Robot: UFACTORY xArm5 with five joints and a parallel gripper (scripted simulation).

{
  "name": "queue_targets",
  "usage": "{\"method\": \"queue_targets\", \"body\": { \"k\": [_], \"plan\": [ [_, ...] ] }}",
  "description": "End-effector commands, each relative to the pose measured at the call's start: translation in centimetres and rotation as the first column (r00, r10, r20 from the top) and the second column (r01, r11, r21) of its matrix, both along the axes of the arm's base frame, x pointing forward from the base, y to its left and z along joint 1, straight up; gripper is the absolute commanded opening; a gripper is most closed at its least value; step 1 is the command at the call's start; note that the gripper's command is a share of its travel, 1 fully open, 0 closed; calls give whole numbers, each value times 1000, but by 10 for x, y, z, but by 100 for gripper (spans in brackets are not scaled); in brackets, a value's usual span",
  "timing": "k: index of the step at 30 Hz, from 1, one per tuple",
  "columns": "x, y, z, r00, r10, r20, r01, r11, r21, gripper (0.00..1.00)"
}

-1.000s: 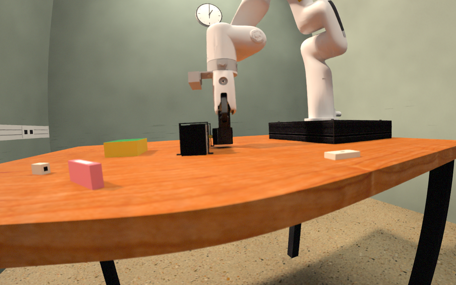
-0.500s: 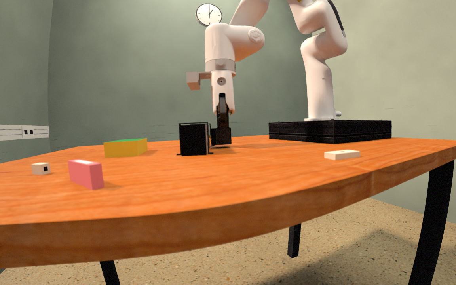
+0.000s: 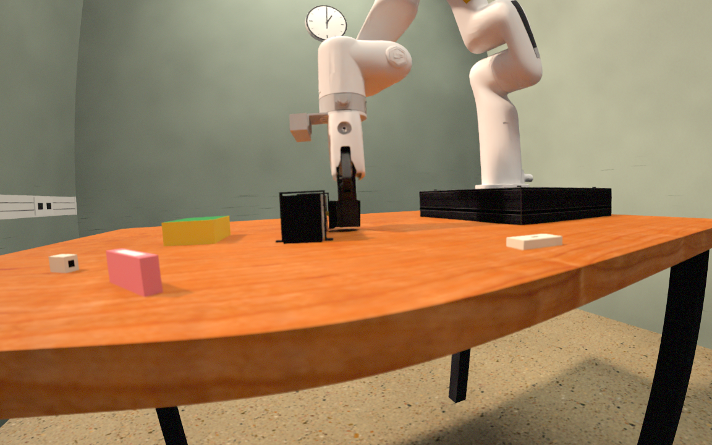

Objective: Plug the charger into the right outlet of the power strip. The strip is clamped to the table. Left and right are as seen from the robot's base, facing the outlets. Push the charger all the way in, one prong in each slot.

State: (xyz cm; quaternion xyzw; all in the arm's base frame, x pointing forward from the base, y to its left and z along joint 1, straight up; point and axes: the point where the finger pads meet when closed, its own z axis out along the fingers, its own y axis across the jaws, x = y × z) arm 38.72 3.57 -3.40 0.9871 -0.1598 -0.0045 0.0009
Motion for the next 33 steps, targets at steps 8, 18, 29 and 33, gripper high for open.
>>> {"method": "queue_targets", "body": {
  "k": [8,18,29,33],
  "plan": [
    [7,-1,3,1000,-3,12,3,1000,1,0],
    [9,-2,3,1000,-3,12,3,1000,1,0],
    [10,-2,3,1000,-3,12,3,1000,1,0],
    [10,-2,3,1000,-3,12,3,1000,1,0]
  ]
}}
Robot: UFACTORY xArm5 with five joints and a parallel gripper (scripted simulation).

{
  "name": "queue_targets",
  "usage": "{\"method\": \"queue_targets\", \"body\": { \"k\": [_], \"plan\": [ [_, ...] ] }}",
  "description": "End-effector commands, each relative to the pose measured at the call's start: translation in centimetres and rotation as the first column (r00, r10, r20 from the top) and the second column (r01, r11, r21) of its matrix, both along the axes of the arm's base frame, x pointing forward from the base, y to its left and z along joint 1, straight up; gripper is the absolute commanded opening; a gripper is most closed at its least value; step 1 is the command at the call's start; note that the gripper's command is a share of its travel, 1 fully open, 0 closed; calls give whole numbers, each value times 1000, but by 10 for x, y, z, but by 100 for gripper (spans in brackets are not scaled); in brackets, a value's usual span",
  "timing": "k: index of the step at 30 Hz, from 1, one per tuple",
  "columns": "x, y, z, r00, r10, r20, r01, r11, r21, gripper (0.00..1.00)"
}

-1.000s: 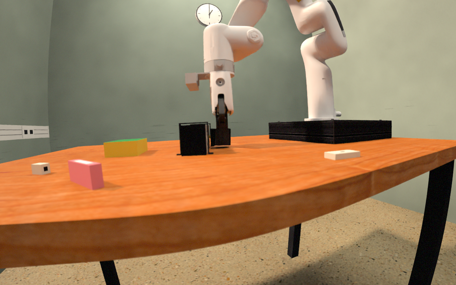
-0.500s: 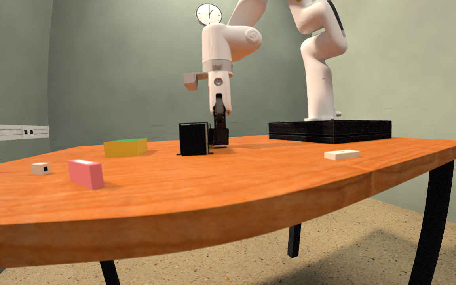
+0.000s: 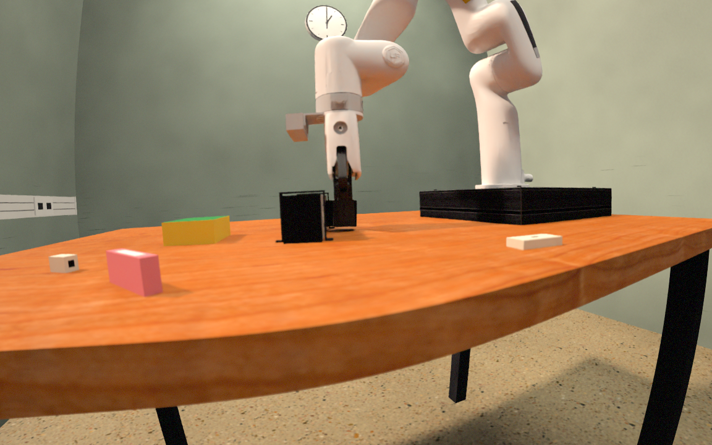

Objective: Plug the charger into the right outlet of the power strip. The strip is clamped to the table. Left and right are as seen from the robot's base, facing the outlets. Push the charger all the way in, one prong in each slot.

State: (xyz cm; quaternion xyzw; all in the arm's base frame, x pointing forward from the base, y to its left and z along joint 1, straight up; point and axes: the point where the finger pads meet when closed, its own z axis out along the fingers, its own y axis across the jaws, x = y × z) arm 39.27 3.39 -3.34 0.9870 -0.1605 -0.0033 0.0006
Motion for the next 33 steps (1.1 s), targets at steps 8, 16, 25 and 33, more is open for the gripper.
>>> {"method": "queue_targets", "body": {
  "k": [8,16,25,33],
  "plan": [
    [4,0,2,1000,-2,9,2,1000,0,0],
    [4,0,2,1000,-2,9,2,1000,0,44],
    [4,0,2,1000,-2,9,2,1000,0,44],
    [4,0,3,1000,-2,9,2,1000,0,44]
  ]
}}
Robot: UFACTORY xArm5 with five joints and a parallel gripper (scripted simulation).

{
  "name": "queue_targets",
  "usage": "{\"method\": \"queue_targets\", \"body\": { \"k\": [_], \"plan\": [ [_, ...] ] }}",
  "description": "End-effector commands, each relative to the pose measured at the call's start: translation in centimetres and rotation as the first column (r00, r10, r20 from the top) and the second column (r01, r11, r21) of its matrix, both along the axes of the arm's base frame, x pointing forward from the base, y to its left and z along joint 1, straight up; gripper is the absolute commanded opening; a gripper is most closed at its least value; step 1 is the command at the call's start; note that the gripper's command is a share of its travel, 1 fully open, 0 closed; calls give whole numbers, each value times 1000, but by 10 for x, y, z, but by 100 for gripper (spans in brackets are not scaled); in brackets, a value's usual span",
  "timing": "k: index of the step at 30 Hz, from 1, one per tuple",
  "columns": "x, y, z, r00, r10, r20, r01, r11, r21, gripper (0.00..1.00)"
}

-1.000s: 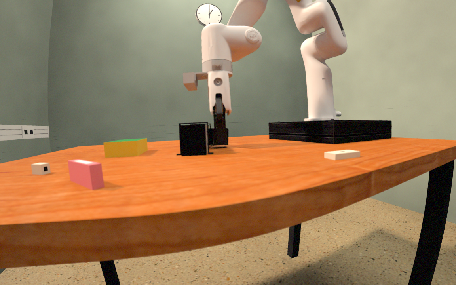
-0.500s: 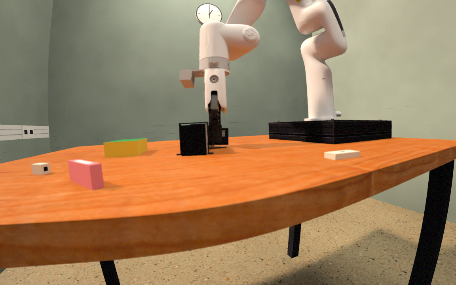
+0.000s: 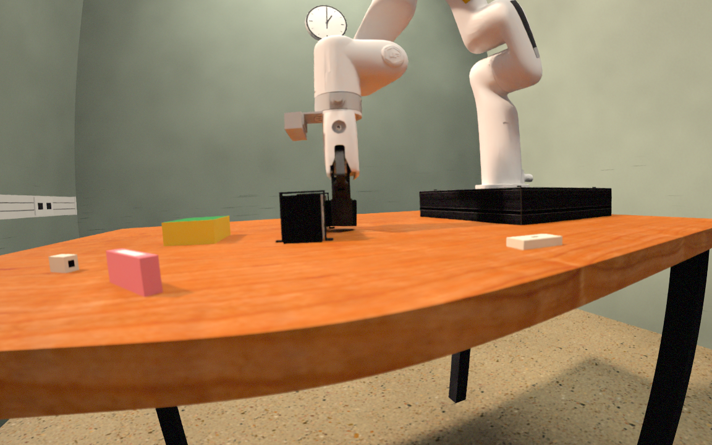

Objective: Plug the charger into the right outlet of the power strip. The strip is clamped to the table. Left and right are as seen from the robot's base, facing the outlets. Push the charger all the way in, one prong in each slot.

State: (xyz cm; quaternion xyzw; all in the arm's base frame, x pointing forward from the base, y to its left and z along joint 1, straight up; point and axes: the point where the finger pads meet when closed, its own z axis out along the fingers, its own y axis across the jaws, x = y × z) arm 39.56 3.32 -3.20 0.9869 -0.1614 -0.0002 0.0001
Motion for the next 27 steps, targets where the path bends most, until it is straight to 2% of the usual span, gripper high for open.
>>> {"method": "queue_targets", "body": {
  "k": [1,12,21,23,27],
  "plan": [
    [1,0,2,1000,0,3,0,1000,0,44],
    [1,0,13,1000,0,3,0,1000,0,44],
    [1,0,38,1000,0,3,0,1000,0,44],
    [1,0,38,1000,0,3,0,1000,0,44],
    [1,0,53,1000,0,3,0,1000,0,44]
  ]
}}
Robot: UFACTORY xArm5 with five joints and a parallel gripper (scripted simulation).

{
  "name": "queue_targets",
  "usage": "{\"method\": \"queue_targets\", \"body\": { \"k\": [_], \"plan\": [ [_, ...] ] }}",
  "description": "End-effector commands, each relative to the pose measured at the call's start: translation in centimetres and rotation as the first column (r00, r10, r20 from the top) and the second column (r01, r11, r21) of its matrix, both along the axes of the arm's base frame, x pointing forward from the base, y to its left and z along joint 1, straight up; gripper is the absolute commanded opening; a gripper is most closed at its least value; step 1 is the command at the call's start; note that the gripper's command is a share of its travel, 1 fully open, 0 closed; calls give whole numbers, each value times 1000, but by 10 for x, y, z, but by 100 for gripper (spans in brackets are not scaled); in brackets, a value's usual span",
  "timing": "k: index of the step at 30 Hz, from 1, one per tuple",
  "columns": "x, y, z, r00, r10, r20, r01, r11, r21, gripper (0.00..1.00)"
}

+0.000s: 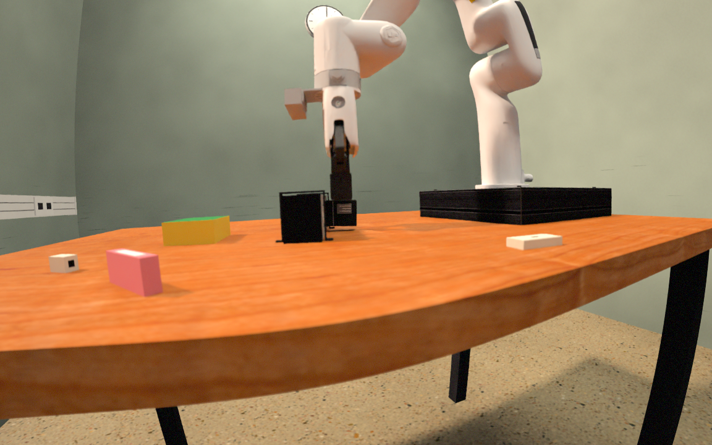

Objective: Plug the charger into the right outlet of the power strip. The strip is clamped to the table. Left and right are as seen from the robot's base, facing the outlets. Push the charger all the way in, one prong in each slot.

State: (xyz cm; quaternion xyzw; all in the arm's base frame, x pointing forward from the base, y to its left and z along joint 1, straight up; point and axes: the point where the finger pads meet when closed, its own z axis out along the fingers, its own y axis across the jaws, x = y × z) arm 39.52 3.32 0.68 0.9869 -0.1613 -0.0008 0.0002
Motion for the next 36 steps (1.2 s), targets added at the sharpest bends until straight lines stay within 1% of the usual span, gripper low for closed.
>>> {"method": "queue_targets", "body": {
  "k": [1,11,13,20,27,36],
  "plan": [
    [1,0,18,1000,0,4,0,1000,0,44],
    [1,0,54,1000,0,4,0,1000,0,44],
    [1,0,54,1000,0,4,0,1000,0,44],
    [1,0,72,1000,0,4,0,1000,0,44],
    [1,0,80,1000,0,4,0,1000,0,44],
    [1,0,82,1000,0,4,0,1000,0,44]
  ]
}}
